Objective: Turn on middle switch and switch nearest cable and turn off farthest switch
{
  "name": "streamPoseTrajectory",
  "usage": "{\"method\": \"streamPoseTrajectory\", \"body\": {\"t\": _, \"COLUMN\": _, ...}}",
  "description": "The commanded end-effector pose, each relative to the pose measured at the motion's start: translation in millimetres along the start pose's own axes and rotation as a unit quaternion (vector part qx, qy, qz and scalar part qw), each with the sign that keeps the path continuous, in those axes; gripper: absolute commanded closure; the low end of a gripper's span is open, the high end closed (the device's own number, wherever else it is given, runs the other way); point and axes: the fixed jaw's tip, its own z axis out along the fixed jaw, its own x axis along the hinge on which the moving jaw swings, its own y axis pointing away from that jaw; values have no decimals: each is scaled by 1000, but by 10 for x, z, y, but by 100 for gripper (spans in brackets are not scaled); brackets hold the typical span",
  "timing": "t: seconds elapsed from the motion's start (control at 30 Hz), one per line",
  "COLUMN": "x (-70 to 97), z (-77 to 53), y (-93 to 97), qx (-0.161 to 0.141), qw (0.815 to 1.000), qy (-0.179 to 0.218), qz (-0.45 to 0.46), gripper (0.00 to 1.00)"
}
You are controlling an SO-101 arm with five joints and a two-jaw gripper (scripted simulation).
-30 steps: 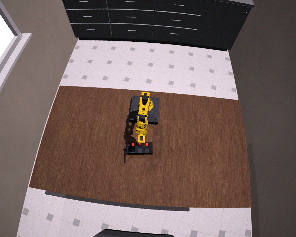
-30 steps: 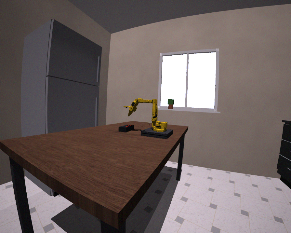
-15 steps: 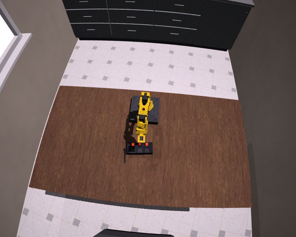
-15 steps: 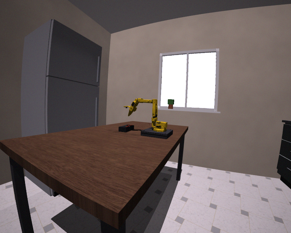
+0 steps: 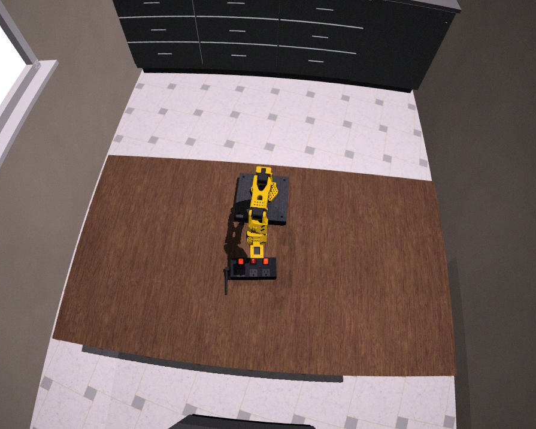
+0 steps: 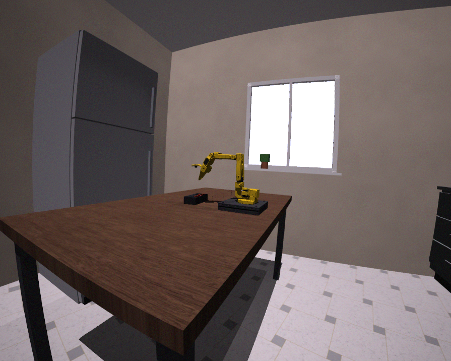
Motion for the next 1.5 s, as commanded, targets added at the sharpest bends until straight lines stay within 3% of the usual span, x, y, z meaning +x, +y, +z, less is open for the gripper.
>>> {"method": "streamPoseTrajectory", "body": {"t": 0.0, "x": 10, "z": -24, "y": -19, "qx": 2, "qw": 1000, "qy": -4, "qz": -12, "gripper": 100}}
{"method": "streamPoseTrajectory", "body": {"t": 0.47, "x": 55, "z": -12, "y": 1, "qx": -1, "qw": 996, "qy": 5, "qz": -87, "gripper": 100}}
{"method": "streamPoseTrajectory", "body": {"t": 0.9, "x": 123, "z": 6, "y": 30, "qx": -9, "qw": 979, "qy": 18, "qz": -203, "gripper": 100}}
{"method": "streamPoseTrajectory", "body": {"t": 1.17, "x": 188, "z": 21, "y": 53, "qx": -20, "qw": 949, "qy": 28, "qz": -313, "gripper": 100}}
{"method": "streamPoseTrajectory", "body": {"t": 1.4, "x": 253, "z": 34, "y": 72, "qx": -32, "qw": 905, "qy": 37, "qz": -422, "gripper": 100}}
{"method": "streamPoseTrajectory", "body": {"t": 1.47, "x": 253, "z": 34, "y": 72, "qx": -32, "qw": 905, "qy": 37, "qz": -422, "gripper": 100}}
